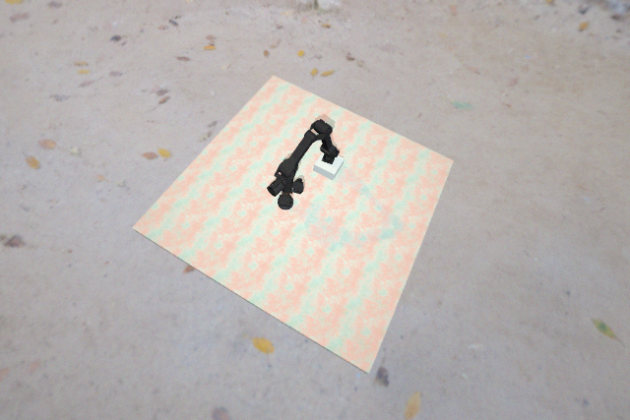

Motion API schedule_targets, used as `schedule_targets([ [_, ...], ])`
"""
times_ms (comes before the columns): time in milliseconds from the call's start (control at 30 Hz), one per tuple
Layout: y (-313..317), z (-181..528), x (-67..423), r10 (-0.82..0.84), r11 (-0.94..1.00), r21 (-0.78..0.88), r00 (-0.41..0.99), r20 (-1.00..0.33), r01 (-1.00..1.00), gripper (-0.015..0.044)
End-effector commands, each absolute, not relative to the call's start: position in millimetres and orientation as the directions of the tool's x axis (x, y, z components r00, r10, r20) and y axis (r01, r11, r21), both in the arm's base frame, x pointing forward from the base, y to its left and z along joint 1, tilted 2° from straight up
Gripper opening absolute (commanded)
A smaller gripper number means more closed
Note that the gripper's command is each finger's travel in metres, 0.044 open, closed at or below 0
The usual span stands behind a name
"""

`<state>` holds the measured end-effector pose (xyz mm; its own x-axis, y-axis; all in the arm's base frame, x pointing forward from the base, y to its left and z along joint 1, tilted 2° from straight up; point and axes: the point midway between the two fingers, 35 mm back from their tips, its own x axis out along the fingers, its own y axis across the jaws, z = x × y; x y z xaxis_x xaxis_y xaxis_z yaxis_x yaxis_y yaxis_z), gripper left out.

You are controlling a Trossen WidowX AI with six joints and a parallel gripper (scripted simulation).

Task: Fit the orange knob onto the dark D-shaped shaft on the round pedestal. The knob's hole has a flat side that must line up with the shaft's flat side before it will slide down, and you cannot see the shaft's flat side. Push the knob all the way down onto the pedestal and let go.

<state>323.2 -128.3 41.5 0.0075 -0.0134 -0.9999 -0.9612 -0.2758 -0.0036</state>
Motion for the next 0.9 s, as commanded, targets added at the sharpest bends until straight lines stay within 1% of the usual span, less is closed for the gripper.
schedule_targets([
  [0, -128.8, 45.1, 323.7, -0.016, -0.280, -0.002, 0.007, -1.000, -0.960, 0.0000],
  [100, -128.8, 45.7, 323.7, -0.016, -0.305, -0.002, 0.007, -1.000, -0.953, 0.0000],
  [233, -129.1, 44.8, 324.9, -0.016, -0.437, 0.001, 0.007, -1.000, -0.899, 0.0000],
  [300, -129.1, 43.1, 325.1, -0.016, -0.474, 0.001, 0.007, -1.000, -0.881, 0.0000],
  [867, -129.1, 40.5, 323.9, -0.016, -0.474, 0.001, 0.007, -1.000, -0.881, 0.0000],
])
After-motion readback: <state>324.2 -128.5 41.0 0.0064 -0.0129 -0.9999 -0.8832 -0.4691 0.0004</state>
